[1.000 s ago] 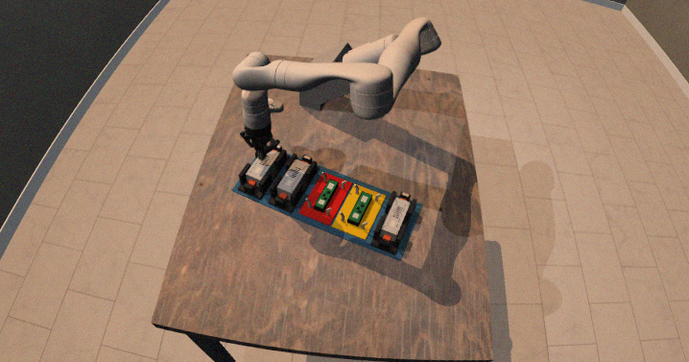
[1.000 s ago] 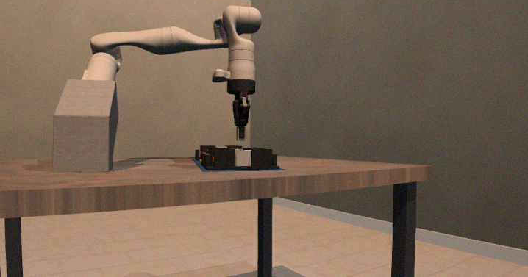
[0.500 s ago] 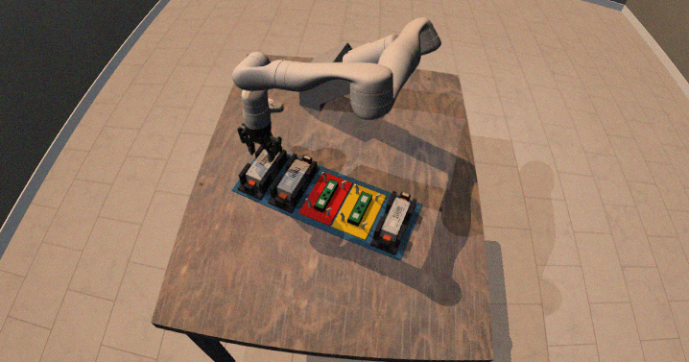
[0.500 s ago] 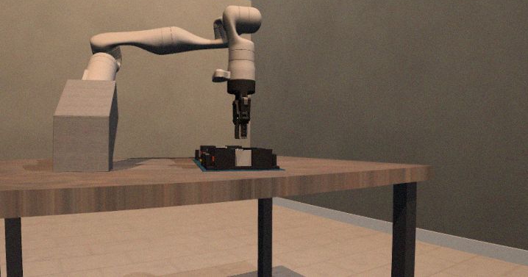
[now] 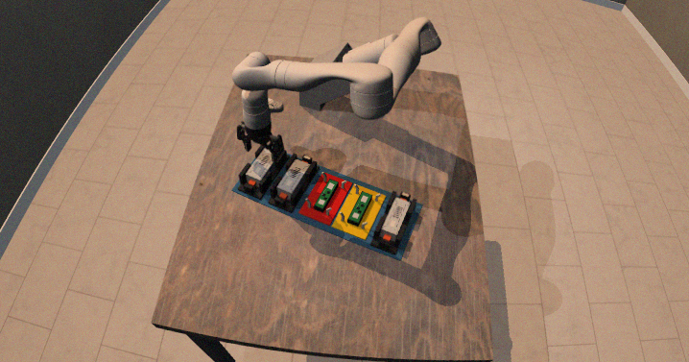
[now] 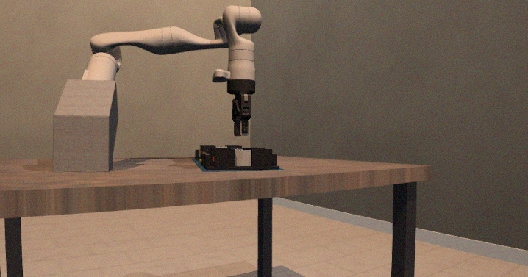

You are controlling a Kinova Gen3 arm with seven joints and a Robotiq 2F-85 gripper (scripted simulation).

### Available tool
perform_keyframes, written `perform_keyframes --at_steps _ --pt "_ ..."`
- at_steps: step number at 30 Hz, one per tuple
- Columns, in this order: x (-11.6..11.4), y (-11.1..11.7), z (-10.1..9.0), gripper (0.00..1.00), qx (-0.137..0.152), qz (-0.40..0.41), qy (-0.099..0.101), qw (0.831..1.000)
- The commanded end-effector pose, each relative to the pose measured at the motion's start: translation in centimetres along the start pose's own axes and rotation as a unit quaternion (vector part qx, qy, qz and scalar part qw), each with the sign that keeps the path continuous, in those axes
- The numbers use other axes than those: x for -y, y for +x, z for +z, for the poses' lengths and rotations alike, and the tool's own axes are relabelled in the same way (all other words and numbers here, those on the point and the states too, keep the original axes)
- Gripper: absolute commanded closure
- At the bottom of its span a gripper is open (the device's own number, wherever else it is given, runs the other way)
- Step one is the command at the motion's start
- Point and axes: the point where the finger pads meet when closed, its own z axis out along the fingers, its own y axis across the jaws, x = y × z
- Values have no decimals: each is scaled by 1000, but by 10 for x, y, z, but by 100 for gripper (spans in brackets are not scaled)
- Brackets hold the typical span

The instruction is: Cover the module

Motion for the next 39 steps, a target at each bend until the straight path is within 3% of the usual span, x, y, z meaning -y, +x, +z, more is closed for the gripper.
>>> perform_keyframes --at_steps 1,39 --pt "0 0 -1 0 1 0 0 1000" --pt "0 -1 19 0 1 0 1 1000"
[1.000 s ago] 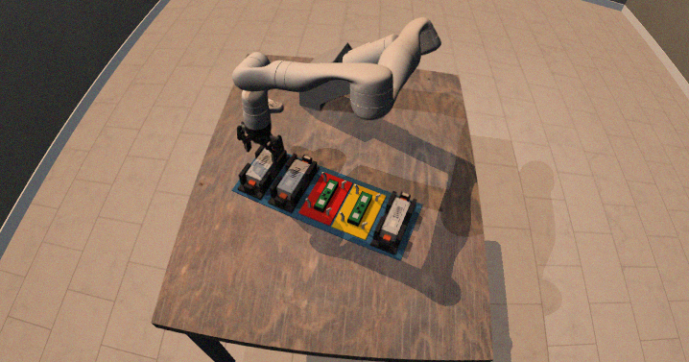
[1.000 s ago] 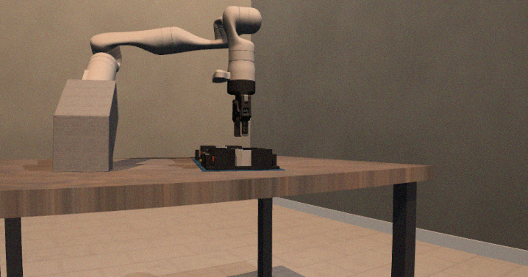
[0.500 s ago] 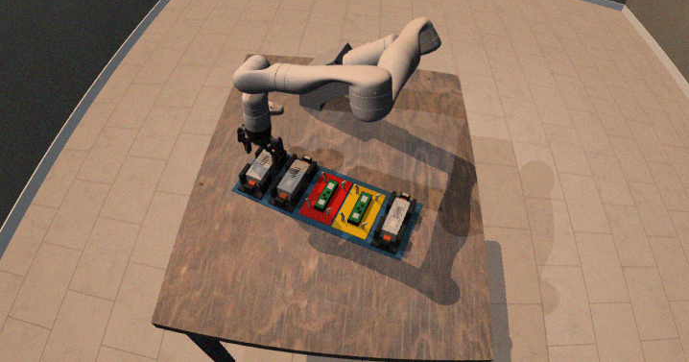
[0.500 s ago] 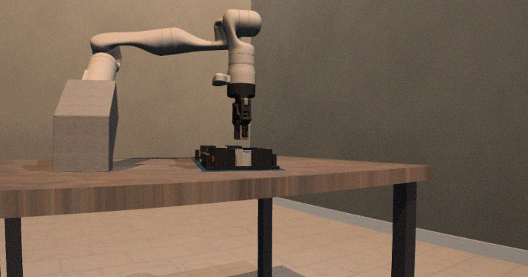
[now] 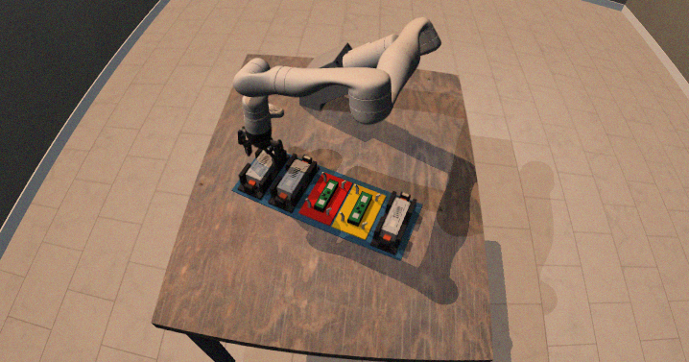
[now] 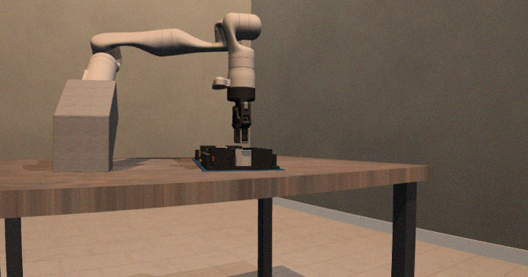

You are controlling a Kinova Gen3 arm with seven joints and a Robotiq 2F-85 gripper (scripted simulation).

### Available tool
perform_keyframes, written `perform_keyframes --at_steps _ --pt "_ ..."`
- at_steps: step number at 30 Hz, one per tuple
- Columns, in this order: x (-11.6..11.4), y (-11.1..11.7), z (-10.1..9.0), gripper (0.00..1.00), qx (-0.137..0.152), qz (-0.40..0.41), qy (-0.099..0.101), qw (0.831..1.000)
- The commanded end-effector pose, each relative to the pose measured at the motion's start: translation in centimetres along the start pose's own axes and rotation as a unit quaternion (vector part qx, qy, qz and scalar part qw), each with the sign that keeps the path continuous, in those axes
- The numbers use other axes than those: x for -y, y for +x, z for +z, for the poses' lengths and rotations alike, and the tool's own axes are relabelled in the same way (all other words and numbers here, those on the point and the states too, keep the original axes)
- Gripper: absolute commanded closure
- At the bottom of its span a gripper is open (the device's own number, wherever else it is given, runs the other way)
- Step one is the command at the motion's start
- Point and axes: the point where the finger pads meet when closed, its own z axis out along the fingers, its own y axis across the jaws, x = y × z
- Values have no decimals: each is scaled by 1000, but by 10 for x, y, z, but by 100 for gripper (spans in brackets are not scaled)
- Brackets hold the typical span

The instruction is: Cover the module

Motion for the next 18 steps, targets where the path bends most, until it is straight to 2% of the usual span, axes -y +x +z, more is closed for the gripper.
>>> perform_keyframes --at_steps 1,11,18 --pt "0 0 -1 0 1 0 0 1000" --pt "0 -1 9 0 1 0 0 1000" --pt "0 -1 9 0 1 0 0 1000"
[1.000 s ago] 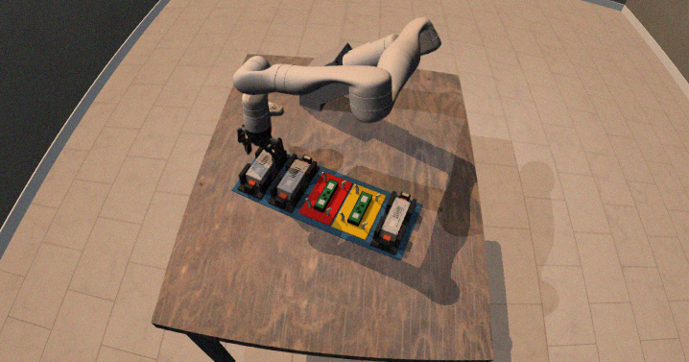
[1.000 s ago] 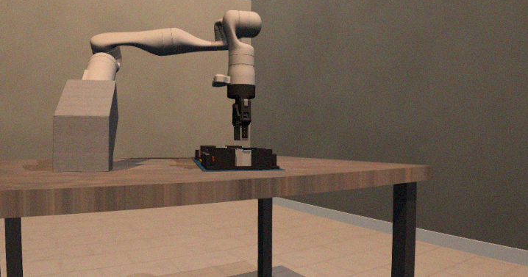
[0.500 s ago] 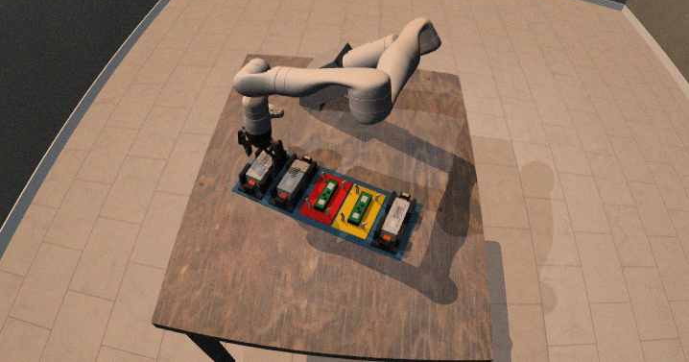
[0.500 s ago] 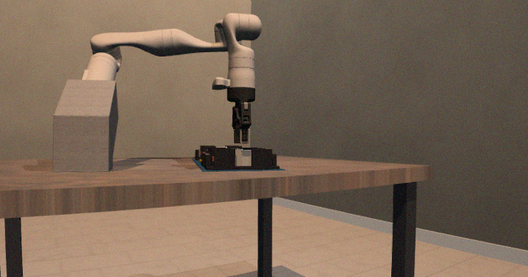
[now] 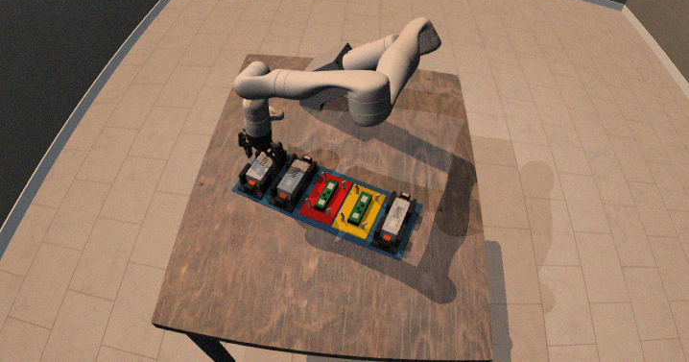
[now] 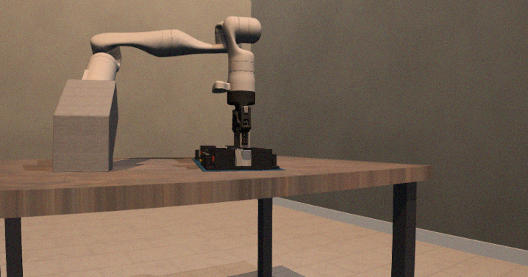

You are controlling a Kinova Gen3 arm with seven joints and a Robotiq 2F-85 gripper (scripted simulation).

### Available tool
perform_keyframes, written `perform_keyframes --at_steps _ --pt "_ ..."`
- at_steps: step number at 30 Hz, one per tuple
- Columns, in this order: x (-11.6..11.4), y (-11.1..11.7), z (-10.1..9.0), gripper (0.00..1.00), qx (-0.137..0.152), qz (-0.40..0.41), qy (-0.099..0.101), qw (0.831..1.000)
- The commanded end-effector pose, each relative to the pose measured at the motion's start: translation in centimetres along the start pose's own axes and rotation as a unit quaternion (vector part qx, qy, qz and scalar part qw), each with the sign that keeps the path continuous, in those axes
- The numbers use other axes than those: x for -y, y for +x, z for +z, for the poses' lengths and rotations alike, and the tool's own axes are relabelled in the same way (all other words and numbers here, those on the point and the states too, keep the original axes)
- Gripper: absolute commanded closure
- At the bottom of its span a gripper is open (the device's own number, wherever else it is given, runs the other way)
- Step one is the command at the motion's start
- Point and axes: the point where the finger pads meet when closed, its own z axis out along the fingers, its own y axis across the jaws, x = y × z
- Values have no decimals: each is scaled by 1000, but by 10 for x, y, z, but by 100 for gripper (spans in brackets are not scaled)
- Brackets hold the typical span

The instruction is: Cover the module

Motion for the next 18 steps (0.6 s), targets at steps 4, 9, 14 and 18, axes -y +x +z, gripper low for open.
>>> perform_keyframes --at_steps 4,9,14,18 --pt "0 -1 3 0 1 0 0 1000" --pt "0 -1 8 0 1 0 0 1000" --pt "0 -1 9 0 1 0 0 1000" --pt "0 -1 10 0 1 0 0 1000"
